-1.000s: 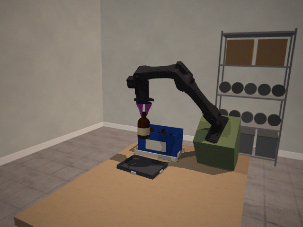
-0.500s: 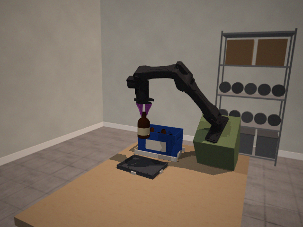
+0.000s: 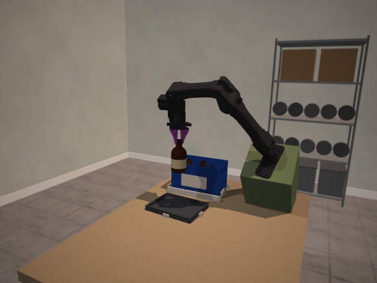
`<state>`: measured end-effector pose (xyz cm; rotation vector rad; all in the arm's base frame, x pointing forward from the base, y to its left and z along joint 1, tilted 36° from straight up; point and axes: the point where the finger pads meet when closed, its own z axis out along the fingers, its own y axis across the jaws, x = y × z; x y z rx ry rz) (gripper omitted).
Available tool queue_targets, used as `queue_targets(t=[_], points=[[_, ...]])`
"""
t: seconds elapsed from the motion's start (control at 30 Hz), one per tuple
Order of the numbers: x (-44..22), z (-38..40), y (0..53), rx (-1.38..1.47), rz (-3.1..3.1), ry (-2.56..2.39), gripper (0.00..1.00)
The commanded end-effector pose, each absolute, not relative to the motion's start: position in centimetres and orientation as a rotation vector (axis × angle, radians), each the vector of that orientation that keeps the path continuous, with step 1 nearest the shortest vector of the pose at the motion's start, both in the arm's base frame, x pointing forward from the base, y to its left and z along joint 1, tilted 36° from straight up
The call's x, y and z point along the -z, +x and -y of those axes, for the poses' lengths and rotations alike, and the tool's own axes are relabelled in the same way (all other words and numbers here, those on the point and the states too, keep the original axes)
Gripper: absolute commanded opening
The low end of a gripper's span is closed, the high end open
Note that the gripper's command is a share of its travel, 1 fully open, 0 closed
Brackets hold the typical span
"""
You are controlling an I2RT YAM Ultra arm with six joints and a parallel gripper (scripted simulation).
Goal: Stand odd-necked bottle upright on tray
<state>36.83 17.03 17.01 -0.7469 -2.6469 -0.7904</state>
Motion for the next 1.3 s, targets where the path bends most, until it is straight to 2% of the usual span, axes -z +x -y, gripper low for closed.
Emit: queue_targets(t=[0.0,1.27], points=[[-18.5,-16.2,37.5,0.822,2.677,-0.776,0.0],[-18.3,-17.3,37.3,0.828,2.681,-0.775,0.0]])
